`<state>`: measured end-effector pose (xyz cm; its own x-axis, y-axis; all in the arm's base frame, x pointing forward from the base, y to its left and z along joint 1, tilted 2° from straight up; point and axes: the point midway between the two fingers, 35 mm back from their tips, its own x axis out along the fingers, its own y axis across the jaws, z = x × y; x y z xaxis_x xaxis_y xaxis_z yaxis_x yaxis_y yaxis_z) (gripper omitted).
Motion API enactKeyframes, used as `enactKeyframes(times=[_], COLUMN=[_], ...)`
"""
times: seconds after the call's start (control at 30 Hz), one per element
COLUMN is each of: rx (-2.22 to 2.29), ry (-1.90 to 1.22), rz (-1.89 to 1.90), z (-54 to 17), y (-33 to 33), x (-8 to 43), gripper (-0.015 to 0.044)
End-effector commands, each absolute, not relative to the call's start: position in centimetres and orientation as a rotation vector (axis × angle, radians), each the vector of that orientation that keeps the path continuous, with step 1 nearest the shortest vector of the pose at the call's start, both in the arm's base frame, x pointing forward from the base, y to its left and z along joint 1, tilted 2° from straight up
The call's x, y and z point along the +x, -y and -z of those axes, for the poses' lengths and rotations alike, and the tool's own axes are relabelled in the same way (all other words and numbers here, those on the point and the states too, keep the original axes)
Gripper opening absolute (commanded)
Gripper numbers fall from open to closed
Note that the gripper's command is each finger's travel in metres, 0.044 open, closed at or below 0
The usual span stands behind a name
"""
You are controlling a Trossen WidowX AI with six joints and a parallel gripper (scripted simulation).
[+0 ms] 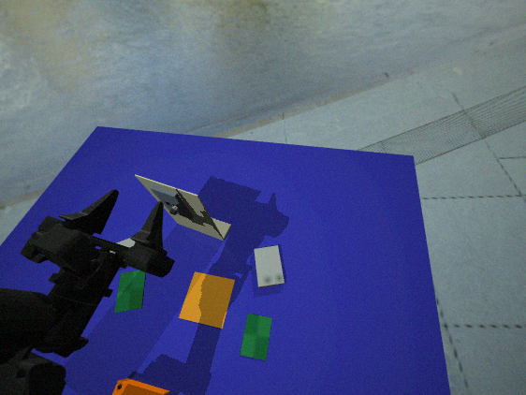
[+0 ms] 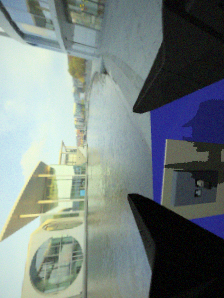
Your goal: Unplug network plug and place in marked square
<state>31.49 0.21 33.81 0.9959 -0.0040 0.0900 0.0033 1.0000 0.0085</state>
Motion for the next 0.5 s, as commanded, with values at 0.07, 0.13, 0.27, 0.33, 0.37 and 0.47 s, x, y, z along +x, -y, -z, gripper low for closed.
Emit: enactKeyframes(times=[0.07, 0.13, 0.27, 0.33, 0.37, 0.47], rx=[0.059, 0.128, 0.266, 0.335, 0.369, 0.473], ry=[0.087, 0.081, 0.069, 0.062, 0.058, 0.046], rz=[-0.004, -0.015, -0.034, -0.044, -0.049, -0.062], z=[-33.2, -32.3, -30.5, -29.7, -29.2, -27.9], y=[-0.4, -0.7, -1.3, -1.6, -1.8, -2.2], x=[31.6, 31.7, 31.8, 31.8, 31.8, 31.7], gripper=[0.0321, 0.0269, 0.0164, 0.0156, 0.0156, 0.0156])
